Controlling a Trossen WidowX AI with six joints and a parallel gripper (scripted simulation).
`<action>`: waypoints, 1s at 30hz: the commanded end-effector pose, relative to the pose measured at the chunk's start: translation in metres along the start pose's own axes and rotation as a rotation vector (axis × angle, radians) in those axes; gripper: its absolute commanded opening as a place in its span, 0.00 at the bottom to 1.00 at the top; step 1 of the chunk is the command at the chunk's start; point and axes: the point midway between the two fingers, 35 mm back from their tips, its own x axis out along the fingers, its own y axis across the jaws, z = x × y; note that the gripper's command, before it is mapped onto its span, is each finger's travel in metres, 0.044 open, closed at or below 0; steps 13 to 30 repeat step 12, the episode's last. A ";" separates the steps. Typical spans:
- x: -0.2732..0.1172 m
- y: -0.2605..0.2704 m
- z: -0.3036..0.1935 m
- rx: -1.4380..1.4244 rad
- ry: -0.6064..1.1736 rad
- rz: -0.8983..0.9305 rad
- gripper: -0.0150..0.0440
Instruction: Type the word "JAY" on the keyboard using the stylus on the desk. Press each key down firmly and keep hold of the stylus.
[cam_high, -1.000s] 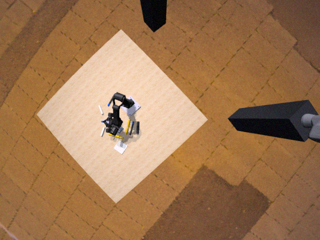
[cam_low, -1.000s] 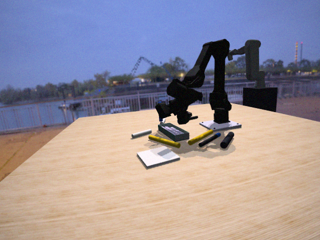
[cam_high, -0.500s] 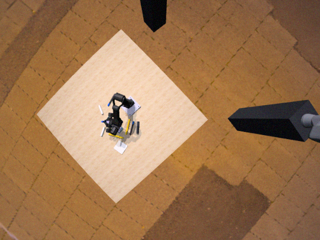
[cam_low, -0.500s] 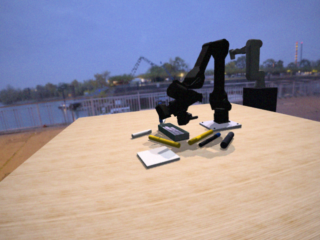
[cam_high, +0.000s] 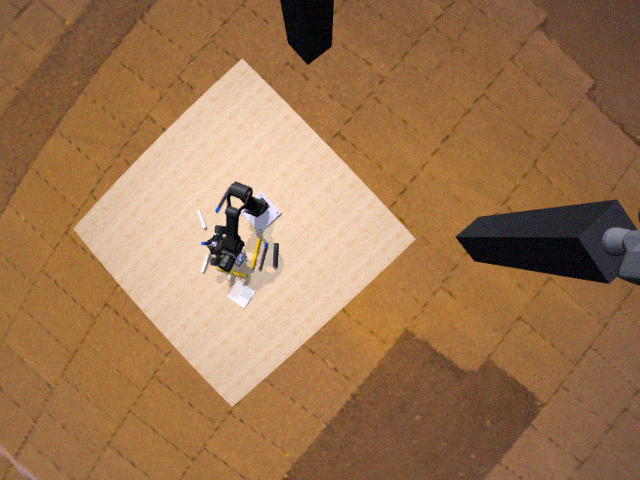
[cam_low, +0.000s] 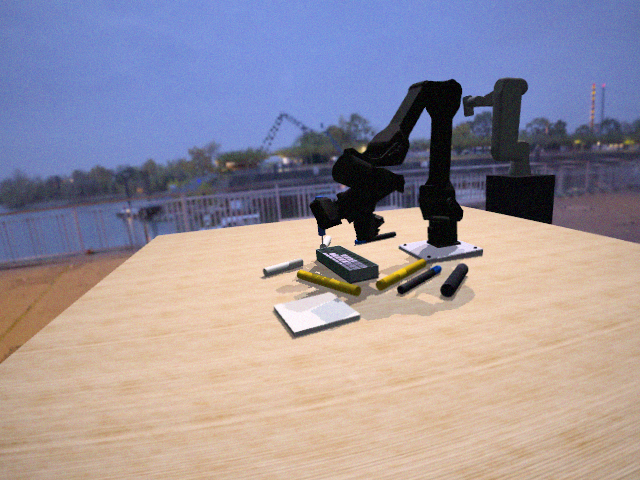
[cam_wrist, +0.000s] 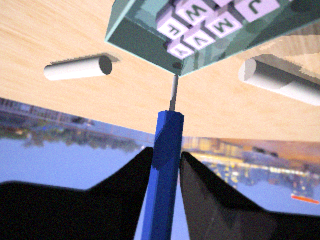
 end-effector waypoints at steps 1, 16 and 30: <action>-0.007 0.000 -0.013 0.011 0.002 -0.006 0.39; -0.006 0.000 -0.010 0.003 0.001 -0.003 0.39; -0.006 0.000 -0.010 0.003 0.001 -0.003 0.39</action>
